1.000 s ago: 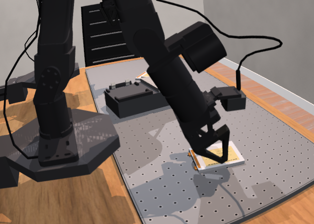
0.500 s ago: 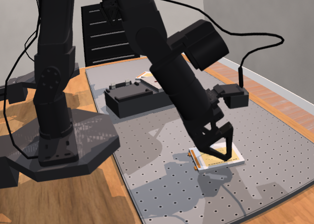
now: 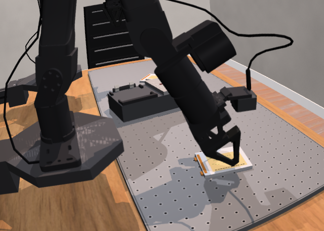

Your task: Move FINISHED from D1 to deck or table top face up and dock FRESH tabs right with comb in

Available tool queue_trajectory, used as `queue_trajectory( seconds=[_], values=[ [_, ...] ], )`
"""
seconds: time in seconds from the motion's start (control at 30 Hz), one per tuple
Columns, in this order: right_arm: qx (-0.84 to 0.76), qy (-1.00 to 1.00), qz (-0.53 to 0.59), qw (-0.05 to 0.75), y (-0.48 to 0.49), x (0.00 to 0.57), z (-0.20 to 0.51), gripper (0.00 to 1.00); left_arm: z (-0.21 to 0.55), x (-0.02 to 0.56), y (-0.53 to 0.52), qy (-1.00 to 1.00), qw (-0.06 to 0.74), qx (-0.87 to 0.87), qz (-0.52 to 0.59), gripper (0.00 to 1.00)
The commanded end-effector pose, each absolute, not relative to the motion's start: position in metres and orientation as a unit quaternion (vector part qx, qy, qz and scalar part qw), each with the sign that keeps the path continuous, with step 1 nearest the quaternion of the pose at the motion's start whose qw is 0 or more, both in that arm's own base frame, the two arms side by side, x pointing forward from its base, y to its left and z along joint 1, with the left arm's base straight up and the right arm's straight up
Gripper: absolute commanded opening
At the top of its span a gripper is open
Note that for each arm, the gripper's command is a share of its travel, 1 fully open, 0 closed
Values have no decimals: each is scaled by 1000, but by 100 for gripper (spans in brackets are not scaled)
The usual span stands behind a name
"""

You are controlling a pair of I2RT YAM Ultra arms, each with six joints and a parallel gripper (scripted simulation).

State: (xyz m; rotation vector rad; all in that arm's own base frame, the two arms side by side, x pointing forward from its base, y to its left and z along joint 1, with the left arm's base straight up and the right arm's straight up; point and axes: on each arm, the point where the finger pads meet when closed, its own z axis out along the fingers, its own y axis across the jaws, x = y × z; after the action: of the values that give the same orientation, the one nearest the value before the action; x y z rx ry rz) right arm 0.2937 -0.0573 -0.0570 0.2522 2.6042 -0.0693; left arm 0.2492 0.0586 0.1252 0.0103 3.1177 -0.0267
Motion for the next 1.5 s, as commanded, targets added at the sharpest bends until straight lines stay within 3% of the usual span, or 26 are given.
queue_trajectory(
  seconds=[0.0,1.47],
  values=[
    [92,955,-28,281,-60,305,-44,98,132,247,58,1000,24,3,-9,100],
    [93,958,-27,269,-57,291,-52,98,132,247,58,1000,24,3,-9,100]
  ],
)
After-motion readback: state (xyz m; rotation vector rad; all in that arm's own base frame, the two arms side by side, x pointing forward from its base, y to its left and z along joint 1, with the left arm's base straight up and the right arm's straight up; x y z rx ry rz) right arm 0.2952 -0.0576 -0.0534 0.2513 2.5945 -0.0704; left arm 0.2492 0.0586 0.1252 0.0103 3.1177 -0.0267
